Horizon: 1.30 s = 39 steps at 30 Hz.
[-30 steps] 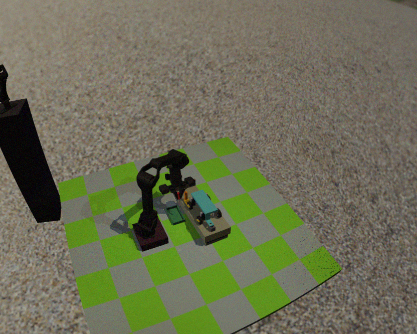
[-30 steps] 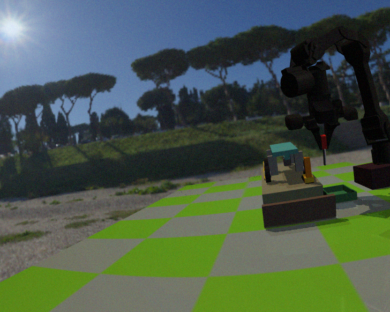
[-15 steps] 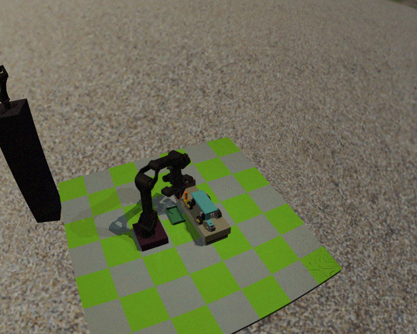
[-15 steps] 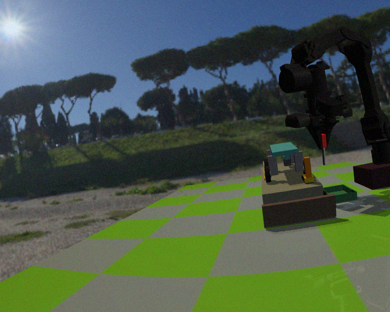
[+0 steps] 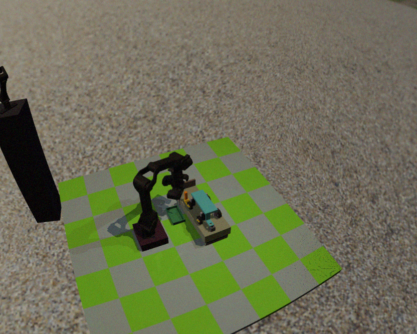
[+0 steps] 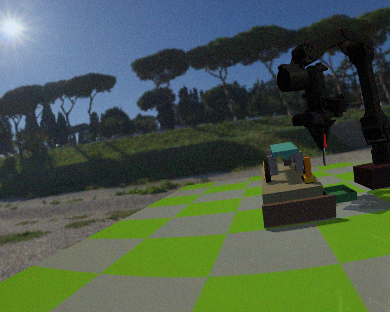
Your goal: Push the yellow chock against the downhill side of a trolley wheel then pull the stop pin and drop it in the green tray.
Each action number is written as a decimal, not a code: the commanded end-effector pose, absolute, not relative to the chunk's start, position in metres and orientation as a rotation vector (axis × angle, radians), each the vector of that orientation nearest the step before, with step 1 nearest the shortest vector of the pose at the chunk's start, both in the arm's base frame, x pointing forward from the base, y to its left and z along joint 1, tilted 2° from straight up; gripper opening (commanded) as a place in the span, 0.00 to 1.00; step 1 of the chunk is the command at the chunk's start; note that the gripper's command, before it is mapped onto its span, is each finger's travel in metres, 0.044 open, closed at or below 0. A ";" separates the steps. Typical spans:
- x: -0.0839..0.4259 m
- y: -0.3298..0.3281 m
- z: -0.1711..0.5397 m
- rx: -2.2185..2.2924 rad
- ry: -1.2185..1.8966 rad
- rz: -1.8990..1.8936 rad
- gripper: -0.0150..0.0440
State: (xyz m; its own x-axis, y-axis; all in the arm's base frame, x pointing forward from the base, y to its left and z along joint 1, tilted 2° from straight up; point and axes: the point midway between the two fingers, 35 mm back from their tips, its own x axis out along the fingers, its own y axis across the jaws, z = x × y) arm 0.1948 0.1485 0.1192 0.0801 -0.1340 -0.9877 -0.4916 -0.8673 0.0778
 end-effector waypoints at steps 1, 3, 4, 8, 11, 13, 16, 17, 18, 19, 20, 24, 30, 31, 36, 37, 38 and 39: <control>0.194 0.147 0.118 -2.130 0.523 1.937 0.25; 0.194 0.147 0.118 -2.157 0.459 1.980 0.25; 0.194 0.147 0.118 -2.170 0.426 2.001 0.25; 0.194 0.146 0.119 -2.222 0.289 2.079 0.25; 0.195 0.146 0.119 -2.259 0.180 2.133 0.25; 0.195 0.145 0.119 -2.283 0.104 2.166 0.25; 0.195 0.145 0.119 -2.317 -0.013 2.212 0.25; 0.195 0.145 0.119 -2.328 -0.053 2.226 0.25; 0.195 0.144 0.119 -2.339 -0.094 2.240 0.25; 0.195 0.144 0.119 -2.350 -0.135 2.253 0.25; 0.195 0.144 0.120 -2.359 -0.170 2.263 0.25; 0.196 0.144 0.120 -2.366 -0.197 2.271 0.25; 0.190 0.143 0.115 -2.365 -0.197 2.272 0.25; 0.187 0.142 0.113 -2.365 -0.197 2.272 0.25; 0.174 0.140 0.101 -2.363 -0.197 2.274 0.25; 0.173 0.139 0.100 -2.363 -0.197 2.274 0.25; 0.171 0.139 0.099 -2.363 -0.197 2.274 0.25; 0.171 0.139 0.098 -2.363 -0.197 2.274 0.25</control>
